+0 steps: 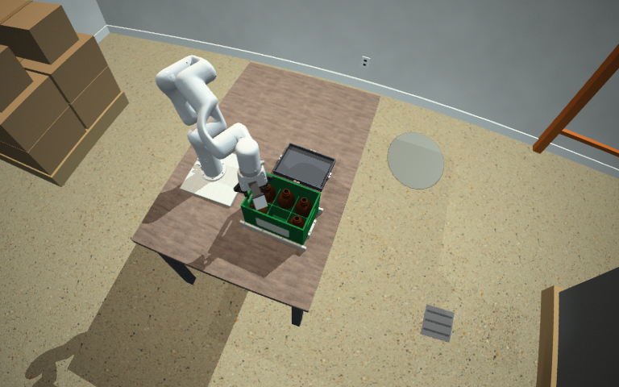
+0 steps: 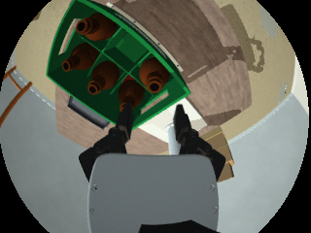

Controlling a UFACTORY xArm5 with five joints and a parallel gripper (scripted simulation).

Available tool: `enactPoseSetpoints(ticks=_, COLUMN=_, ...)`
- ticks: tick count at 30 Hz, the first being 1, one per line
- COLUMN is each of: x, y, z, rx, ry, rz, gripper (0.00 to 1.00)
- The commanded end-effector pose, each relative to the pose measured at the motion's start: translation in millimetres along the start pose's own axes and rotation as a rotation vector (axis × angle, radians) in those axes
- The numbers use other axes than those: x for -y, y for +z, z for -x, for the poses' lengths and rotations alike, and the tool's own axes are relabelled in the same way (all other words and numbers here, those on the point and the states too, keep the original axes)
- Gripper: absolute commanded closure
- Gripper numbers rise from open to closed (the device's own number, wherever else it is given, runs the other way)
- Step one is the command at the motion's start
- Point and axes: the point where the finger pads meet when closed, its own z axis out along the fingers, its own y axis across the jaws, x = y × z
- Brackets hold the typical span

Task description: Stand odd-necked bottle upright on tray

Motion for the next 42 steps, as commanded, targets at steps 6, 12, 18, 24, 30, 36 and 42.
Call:
enactPoseSetpoints(ticks=6, x=0.2, y=-1.4, z=-0.8, rx=-0.004, ry=0.0, rz=-0.001, gripper=0.35)
enactPoseSetpoints(ticks=12, x=0.2, y=-1.4, z=-0.8, rx=-0.004, ry=0.0, rz=-0.001, gripper=0.35)
enactPoseSetpoints(ticks=18, x=0.2, y=-1.4, z=-0.8, rx=-0.004, ry=0.0, rz=-0.001, gripper=0.35)
enactPoseSetpoints(ticks=24, x=0.2, y=-1.4, z=-0.8, rx=-0.004, ry=0.0, rz=-0.001, gripper=0.35)
enactPoseSetpoints(ticks=30, x=0.2, y=-0.8, z=-0.8, rx=-0.004, ry=0.0, rz=-0.001, gripper=0.35)
enactPoseSetpoints(ticks=36, x=0.3, y=0.7, z=-0.8, rx=-0.004, ry=0.0, rz=-0.001, gripper=0.35)
enactPoseSetpoints(ticks=42, x=0.3, y=4.9, z=-0.8, rx=-0.004, ry=0.0, rz=-0.001, gripper=0.35)
